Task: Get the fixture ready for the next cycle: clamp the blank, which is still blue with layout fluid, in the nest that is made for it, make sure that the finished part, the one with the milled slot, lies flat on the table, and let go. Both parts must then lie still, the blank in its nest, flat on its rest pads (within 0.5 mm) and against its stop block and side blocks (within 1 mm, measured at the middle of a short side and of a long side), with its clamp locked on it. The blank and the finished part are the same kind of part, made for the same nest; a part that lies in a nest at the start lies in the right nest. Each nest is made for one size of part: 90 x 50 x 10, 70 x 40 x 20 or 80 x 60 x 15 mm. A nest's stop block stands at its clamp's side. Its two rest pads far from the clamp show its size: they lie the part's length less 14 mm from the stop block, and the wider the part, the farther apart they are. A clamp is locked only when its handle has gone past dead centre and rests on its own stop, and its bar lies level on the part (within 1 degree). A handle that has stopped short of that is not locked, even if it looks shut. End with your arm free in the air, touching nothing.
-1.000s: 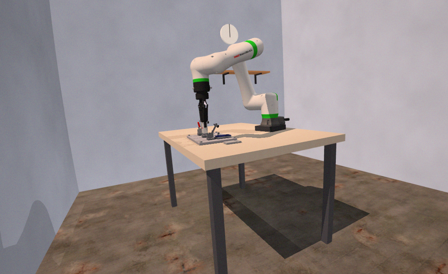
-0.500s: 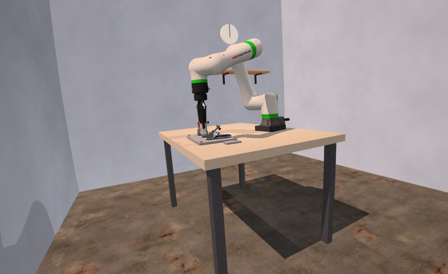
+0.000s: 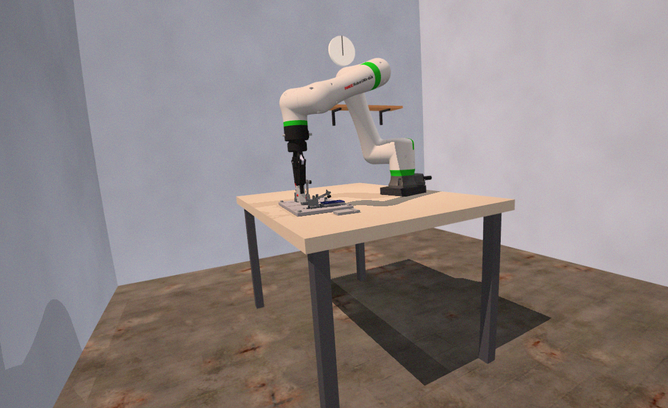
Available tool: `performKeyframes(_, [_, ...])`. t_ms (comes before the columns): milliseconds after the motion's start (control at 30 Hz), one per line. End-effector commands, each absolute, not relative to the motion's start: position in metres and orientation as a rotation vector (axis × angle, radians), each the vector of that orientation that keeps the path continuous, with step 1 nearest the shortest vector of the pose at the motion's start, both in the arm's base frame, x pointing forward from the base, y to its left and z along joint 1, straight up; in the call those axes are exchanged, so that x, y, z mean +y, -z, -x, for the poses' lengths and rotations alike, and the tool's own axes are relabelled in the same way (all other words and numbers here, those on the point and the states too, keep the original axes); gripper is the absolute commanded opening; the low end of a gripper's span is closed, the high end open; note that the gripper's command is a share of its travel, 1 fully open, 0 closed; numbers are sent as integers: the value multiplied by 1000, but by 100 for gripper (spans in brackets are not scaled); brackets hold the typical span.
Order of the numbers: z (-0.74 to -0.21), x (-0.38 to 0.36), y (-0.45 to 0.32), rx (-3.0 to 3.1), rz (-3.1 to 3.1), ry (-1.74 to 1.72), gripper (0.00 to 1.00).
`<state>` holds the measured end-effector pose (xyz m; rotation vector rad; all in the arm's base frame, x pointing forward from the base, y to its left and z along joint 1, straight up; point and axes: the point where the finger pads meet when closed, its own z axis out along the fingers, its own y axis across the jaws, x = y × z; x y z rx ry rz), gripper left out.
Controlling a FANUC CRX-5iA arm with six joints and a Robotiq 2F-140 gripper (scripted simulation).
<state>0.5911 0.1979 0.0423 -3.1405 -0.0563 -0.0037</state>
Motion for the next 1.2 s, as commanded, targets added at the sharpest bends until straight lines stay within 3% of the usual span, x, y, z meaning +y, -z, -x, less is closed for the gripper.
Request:
performKeyframes(0, [-592,198,-41,-56,3140,3,0])
performKeyframes(1167, [-599,198,-28,-56,3140,3,0])
